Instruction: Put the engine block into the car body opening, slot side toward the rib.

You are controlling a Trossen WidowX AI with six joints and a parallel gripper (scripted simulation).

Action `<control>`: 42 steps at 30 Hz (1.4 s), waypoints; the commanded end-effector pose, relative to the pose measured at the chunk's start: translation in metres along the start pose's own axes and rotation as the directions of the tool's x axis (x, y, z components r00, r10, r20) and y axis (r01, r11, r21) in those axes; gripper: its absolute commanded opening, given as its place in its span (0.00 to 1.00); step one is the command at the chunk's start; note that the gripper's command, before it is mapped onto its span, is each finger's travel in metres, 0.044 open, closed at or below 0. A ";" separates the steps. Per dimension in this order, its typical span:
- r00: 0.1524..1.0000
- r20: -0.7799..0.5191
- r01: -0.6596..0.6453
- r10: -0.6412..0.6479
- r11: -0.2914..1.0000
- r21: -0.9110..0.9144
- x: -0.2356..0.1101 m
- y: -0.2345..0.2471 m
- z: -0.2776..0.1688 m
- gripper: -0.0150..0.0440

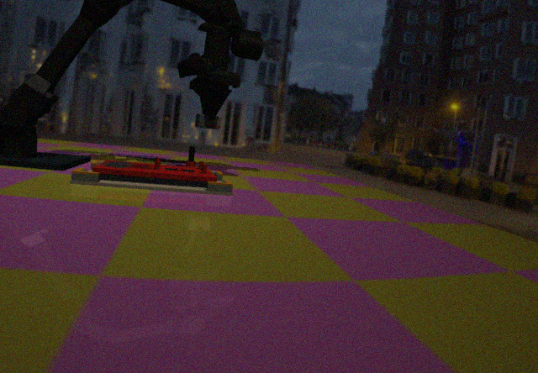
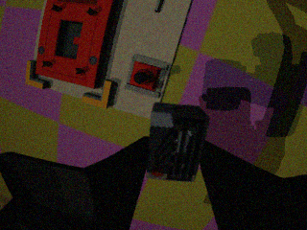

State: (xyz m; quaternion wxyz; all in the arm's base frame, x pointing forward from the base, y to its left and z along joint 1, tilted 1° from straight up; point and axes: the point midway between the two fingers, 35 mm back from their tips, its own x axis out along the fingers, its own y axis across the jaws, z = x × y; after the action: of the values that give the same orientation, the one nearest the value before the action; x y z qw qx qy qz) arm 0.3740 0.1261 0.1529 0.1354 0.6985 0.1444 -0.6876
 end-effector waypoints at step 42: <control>1.000 0.004 -0.013 0.013 0.987 0.157 0.046 0.122 0.067 0.25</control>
State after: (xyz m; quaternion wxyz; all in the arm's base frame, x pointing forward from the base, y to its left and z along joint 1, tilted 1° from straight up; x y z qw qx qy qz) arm 0.3639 -0.0026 0.1070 0.0848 0.7060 0.0893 -0.6975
